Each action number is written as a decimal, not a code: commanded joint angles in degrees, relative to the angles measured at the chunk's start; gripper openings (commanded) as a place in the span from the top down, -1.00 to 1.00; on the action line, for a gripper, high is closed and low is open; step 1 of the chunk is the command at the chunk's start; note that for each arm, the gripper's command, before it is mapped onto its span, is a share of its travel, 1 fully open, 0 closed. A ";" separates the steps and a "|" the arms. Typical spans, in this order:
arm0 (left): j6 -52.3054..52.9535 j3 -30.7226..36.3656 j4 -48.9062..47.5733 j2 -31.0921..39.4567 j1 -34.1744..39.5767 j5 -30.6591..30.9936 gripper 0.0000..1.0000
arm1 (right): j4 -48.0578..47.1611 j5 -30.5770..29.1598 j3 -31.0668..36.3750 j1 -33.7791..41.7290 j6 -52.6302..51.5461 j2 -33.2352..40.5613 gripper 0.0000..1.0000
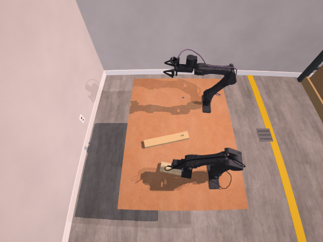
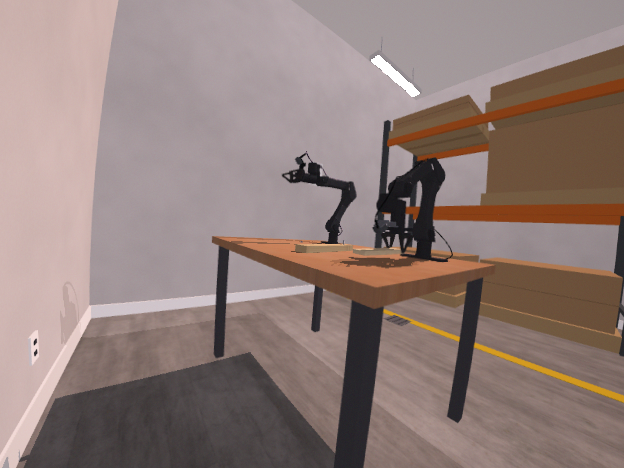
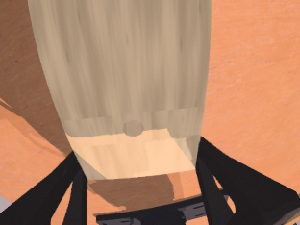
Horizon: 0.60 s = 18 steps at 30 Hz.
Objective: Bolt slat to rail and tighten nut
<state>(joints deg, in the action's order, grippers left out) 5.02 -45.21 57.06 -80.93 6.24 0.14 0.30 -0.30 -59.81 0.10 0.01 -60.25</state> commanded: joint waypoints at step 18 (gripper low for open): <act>0.26 -6.06 6.50 3.69 0.18 -0.13 -0.45 | -0.58 0.29 -0.49 -0.10 -0.01 0.39 -1.00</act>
<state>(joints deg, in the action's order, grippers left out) 5.02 -48.73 62.30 -79.20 6.24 0.14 0.30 -0.30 -59.81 0.10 0.01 -60.25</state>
